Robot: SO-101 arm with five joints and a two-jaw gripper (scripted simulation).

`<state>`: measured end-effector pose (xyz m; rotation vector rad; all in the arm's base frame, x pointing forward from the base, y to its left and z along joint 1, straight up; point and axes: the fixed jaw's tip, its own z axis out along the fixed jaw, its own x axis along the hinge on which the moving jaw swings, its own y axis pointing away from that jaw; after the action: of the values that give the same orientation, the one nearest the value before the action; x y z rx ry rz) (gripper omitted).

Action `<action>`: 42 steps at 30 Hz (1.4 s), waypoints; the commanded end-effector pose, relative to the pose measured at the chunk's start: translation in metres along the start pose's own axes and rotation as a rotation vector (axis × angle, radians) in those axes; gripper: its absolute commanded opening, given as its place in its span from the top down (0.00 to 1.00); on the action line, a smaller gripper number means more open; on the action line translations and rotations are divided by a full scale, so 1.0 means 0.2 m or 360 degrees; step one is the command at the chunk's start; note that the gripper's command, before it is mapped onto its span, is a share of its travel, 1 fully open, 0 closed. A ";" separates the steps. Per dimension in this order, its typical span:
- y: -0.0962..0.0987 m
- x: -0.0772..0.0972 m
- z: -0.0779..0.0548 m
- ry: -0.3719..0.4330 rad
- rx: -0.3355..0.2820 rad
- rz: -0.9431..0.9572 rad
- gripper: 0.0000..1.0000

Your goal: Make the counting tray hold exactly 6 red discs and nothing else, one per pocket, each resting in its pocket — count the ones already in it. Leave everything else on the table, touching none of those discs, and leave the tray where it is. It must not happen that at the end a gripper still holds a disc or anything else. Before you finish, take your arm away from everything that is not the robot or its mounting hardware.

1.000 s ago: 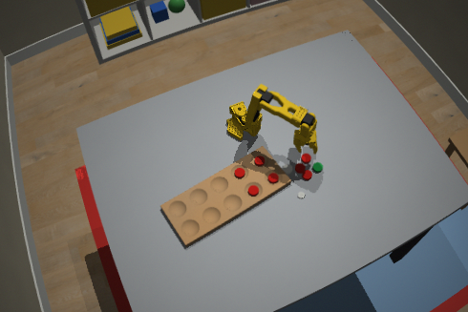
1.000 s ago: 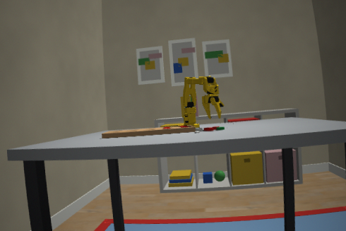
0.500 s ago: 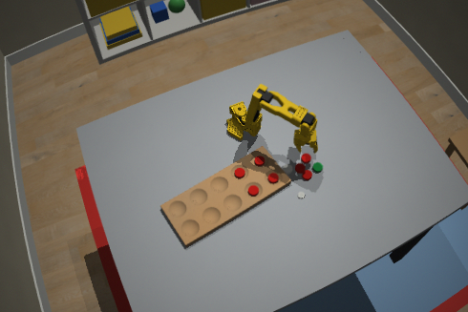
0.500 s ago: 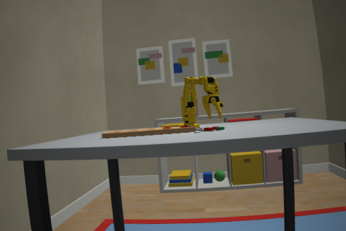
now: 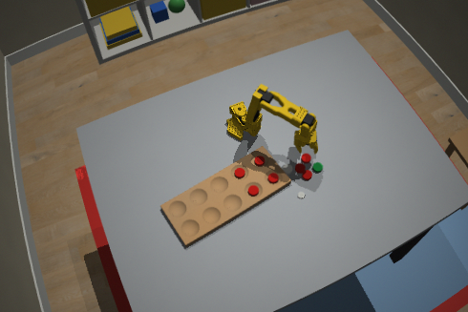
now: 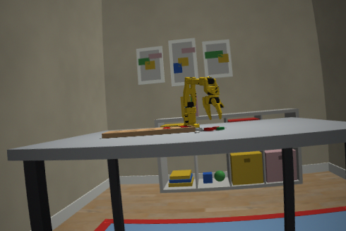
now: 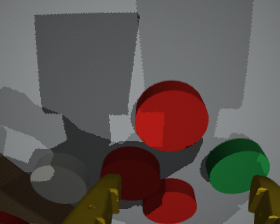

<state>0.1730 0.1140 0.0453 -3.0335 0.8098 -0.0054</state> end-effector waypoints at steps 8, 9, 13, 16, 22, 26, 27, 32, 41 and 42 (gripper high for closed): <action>-0.04 0.01 0.05 0.0046 0.0102 -0.0014 0.73; -0.04 0.01 0.05 0.0046 0.0102 -0.0014 0.73; -0.04 0.01 0.05 0.0046 0.0102 -0.0014 0.73; -0.04 0.01 0.05 0.0046 0.0102 -0.0014 0.73; -0.04 0.01 0.05 0.0044 0.0097 -0.0011 0.73; -0.04 0.01 0.05 0.0044 0.0097 -0.0011 0.73; -0.04 0.01 0.05 0.0044 0.0097 -0.0011 0.73; -0.04 0.01 0.05 0.0044 0.0097 -0.0011 0.73; -0.04 0.01 0.10 0.0044 0.0097 -0.0011 0.73; -0.04 0.01 0.11 0.0044 0.0097 -0.0011 0.73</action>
<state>0.1725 0.1136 0.0173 -3.0351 0.8100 -0.0033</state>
